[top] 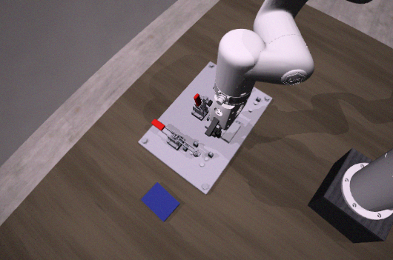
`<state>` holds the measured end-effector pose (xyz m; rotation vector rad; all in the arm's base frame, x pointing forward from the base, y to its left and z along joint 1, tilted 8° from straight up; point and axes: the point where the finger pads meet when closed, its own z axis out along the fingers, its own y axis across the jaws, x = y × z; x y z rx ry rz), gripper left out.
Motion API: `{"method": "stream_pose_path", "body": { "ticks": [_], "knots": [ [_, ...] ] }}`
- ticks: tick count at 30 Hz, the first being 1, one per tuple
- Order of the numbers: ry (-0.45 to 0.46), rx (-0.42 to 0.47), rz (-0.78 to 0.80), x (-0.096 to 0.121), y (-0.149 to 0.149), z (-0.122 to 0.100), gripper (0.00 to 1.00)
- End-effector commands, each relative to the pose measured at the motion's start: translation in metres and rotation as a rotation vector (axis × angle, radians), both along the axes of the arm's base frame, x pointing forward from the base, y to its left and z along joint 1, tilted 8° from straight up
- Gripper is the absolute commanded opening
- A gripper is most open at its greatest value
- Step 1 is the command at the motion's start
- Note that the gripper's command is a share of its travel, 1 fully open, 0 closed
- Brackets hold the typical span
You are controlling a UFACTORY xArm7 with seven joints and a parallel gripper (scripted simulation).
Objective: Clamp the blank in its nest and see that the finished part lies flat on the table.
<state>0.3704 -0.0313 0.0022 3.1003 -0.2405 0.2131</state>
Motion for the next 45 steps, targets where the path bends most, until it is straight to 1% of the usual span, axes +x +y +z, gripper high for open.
{"method": "stream_pose_path", "body": {
  "ticks": [1,30,45],
  "knots": [
    [-0.002,-0.001,0.000,0.001,0.000,0.001,0.99],
    [-0.002,-0.001,0.000,0.002,0.000,0.000,0.99],
    [-0.002,-0.001,0.000,0.005,-0.001,-0.022,0.99]
  ]
}}
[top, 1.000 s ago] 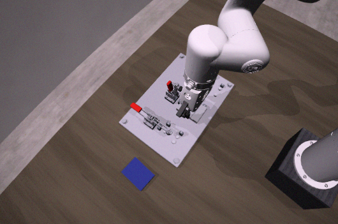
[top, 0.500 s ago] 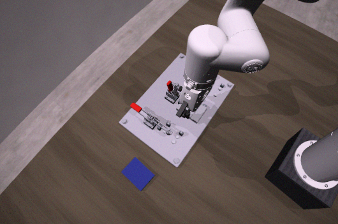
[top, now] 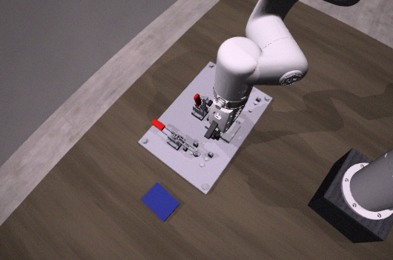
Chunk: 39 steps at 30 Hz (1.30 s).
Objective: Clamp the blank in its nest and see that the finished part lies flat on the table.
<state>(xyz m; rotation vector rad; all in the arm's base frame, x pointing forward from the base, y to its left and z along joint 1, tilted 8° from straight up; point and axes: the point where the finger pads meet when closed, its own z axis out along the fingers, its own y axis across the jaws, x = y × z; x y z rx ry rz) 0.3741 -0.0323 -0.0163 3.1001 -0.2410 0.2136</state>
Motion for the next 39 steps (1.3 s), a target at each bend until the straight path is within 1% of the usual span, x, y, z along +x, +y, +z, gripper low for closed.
{"method": "stream_pose_path", "body": {
  "ticks": [1,7,18,19,39],
  "knots": [
    [-0.002,-0.001,0.000,0.0017,-0.0003,-0.0050,0.99],
    [-0.002,-0.001,0.000,0.0026,-0.0005,-0.0118,0.99],
    [-0.002,-0.001,0.000,0.0026,-0.0005,-0.0122,0.99],
    [-0.002,-0.001,0.000,0.0026,-0.0005,-0.0122,0.00],
    [-0.002,-0.001,0.000,0.0026,-0.0005,-0.0122,0.00]
  ]
}}
